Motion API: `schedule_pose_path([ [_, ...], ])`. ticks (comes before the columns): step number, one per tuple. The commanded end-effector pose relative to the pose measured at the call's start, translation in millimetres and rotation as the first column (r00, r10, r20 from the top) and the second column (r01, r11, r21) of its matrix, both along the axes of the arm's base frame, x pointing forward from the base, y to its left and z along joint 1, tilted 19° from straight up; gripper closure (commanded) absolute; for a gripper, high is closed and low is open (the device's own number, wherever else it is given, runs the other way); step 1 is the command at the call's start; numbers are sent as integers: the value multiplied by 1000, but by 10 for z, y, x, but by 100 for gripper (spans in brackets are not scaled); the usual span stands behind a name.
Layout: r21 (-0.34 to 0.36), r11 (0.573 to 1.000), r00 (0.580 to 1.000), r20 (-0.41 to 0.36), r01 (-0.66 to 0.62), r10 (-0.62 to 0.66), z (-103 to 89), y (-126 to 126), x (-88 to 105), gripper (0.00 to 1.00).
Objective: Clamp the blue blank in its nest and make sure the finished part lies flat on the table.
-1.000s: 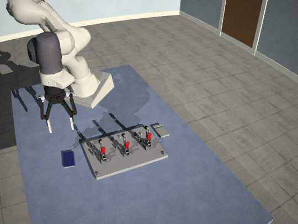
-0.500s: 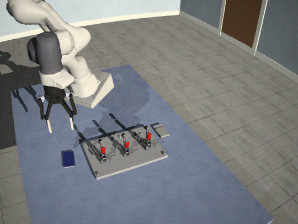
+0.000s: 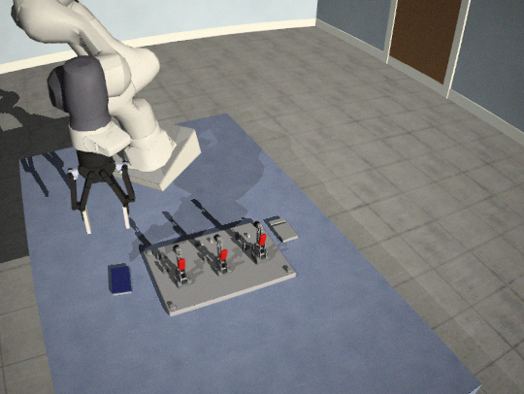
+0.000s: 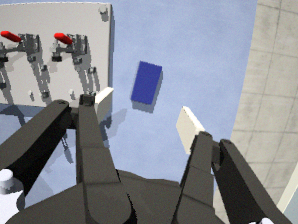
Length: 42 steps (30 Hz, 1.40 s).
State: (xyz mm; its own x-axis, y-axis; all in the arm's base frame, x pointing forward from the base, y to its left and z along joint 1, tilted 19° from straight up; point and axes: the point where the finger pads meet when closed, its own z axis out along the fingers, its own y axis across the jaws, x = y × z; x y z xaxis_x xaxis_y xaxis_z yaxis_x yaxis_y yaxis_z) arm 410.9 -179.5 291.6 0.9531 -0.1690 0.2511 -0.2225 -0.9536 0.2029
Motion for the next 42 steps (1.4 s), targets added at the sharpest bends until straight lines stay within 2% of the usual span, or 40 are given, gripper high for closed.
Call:
schedule_pose_path([
  [1,3,1000,1000,4,7,-7,-1,11,7,42],
  [34,3,1000,1000,4,7,-7,-17,23,20,42],
  [42,3,1000,1000,4,7,-7,-187,-22,57,42],
])
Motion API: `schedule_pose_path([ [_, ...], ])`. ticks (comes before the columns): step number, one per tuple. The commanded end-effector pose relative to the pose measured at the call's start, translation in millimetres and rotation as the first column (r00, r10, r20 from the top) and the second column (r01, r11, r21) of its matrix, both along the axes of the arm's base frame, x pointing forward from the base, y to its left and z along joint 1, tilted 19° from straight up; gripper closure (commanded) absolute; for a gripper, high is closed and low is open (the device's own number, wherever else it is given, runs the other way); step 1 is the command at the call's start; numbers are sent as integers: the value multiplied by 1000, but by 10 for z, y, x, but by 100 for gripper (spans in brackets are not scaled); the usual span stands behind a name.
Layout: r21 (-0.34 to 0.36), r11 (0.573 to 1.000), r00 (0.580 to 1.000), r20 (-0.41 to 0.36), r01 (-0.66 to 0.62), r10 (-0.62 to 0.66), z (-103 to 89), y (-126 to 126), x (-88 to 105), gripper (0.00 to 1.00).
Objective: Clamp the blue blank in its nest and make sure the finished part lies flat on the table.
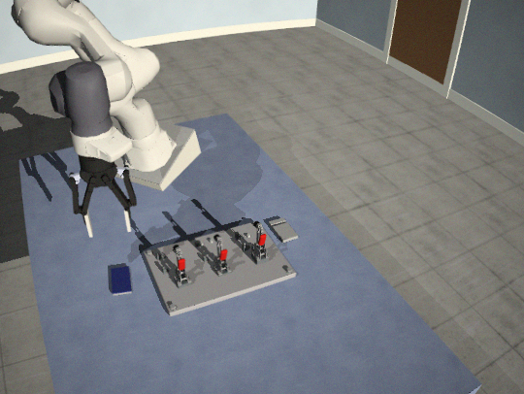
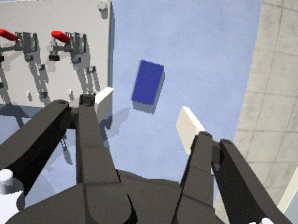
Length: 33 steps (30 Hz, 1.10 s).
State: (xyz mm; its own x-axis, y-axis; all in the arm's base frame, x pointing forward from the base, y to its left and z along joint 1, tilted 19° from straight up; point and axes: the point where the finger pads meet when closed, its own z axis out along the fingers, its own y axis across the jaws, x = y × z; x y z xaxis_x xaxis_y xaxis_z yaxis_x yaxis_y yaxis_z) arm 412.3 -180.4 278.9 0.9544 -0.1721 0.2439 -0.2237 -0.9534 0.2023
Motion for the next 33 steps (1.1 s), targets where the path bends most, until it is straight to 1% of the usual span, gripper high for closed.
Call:
schedule_pose_path([
  [1,1,1000,1000,11,4,-4,-98,-22,51,42],
  [7,1,1000,1000,11,4,-4,-372,-94,111,42],
  [9,1,1000,1000,11,4,-4,-372,-94,111,42],
  [17,1,1000,1000,11,4,-4,-758,-195,196,42],
  [23,1,1000,1000,11,4,-4,-1001,-259,249,42],
  [24,1,1000,1000,11,4,-4,-1035,-267,256,42],
  [26,1,1000,1000,11,4,-4,-1035,-267,256,42],
  [33,1,1000,1000,11,4,-4,-1214,-314,295,42],
])
